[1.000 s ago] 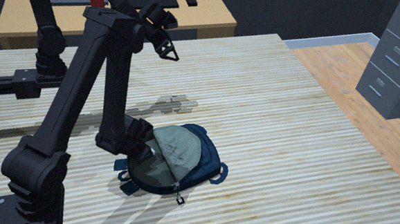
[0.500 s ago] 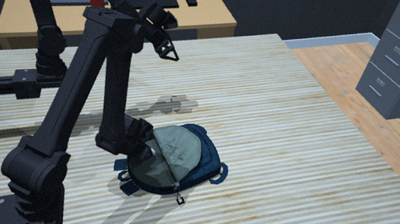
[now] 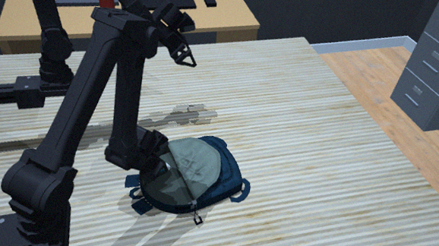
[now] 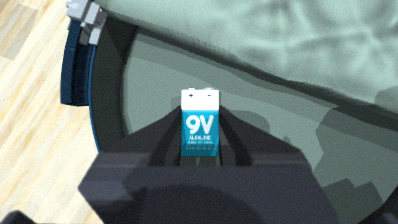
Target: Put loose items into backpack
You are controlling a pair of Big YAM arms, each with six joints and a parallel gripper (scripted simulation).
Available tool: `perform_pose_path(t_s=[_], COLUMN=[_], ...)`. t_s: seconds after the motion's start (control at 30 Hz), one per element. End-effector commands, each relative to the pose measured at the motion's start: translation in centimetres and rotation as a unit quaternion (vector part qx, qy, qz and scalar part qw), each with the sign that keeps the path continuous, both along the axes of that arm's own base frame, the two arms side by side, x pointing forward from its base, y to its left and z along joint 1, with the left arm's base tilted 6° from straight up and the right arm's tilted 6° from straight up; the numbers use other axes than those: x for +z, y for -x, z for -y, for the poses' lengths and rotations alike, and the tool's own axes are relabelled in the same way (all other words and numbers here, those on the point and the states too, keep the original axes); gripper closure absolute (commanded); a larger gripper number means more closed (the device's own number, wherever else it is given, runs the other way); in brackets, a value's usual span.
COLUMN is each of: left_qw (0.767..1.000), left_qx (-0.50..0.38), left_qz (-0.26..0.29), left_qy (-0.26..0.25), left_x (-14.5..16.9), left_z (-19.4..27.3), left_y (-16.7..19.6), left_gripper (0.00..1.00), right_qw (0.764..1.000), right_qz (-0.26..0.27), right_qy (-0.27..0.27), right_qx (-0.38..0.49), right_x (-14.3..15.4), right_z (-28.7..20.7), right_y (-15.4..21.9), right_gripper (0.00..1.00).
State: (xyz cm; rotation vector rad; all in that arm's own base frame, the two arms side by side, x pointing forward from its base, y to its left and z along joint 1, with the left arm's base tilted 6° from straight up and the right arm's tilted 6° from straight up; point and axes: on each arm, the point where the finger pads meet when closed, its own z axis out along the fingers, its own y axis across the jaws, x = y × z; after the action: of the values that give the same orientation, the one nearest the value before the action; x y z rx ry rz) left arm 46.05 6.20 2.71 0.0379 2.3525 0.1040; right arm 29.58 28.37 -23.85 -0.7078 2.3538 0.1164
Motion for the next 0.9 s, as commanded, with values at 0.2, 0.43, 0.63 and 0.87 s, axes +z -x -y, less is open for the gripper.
perform_pose_path(t_s=[0.2,0.43,0.63,0.87], left_qw=[1.0,1.0,1.0,1.0], left_qx=[-0.002,-0.002,-0.002,-0.002], left_qz=[0.017,0.017,0.017,0.017], left_qy=[-0.003,-0.003,-0.003,-0.003], left_x=[1.2,1.2,1.2,1.2], left_z=[0.0,0.0,0.0,0.0], left_y=[-1.2,-1.2,-1.2,-1.2], left_gripper=[0.1,0.1,0.1,0.1], right_qw=[1.0,1.0,1.0,1.0], right_qz=[0.003,0.007,0.005,0.004], right_qy=[-0.003,-0.007,-0.006,-0.008], right_qx=[0.001,0.002,0.004,0.002], right_x=[0.3,1.1,1.7,2.8], right_z=[-0.1,-0.6,-0.8,-1.0], right_y=[0.0,-0.2,0.0,0.1], right_gripper=[0.66,0.59,0.59,0.59])
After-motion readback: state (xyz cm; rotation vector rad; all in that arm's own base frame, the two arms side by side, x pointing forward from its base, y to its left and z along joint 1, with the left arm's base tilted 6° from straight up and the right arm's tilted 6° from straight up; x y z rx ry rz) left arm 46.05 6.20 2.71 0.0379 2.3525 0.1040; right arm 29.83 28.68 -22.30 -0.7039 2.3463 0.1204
